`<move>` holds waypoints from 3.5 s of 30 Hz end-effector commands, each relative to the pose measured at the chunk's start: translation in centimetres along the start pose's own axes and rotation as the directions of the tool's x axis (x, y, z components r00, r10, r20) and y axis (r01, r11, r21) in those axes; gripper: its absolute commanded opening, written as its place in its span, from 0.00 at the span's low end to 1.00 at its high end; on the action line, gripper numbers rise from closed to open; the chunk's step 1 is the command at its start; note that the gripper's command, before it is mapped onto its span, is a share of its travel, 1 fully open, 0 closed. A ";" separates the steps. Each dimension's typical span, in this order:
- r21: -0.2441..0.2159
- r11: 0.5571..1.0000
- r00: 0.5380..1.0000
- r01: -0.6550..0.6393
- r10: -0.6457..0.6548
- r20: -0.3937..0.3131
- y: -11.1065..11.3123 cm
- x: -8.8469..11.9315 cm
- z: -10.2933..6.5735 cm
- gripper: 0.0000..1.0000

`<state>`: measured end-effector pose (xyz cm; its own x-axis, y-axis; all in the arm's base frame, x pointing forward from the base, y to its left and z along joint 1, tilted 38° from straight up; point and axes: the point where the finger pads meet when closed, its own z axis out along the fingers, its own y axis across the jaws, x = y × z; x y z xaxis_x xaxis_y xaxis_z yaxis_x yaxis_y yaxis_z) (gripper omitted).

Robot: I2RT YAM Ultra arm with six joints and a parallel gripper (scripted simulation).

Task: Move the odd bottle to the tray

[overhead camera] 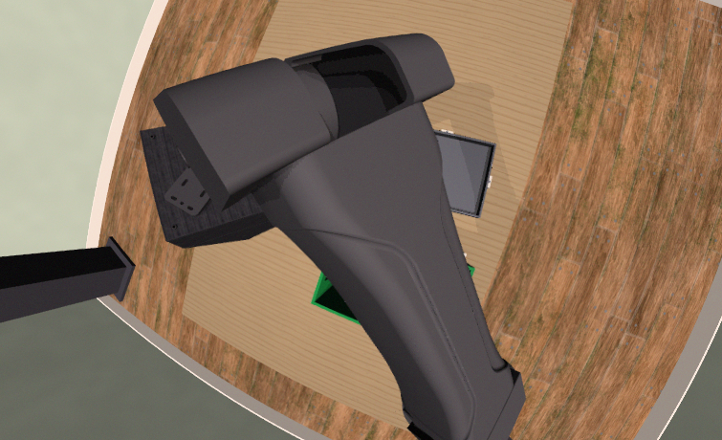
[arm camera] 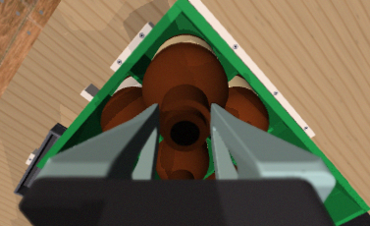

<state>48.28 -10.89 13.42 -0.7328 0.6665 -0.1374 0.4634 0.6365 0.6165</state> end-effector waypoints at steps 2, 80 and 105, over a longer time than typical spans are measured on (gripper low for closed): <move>-0.015 1.000 0.997 0.019 -0.018 0.080 0.7 -1.8 -4.2 0.00; -0.014 1.000 0.996 0.020 -0.019 0.083 0.7 -2.3 -6.5 0.00; -0.014 1.000 0.996 0.020 -0.019 0.083 0.7 -2.3 -6.5 0.00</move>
<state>46.97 -12.18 15.89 -0.7370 0.6650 -0.1209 0.4696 0.6324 0.6160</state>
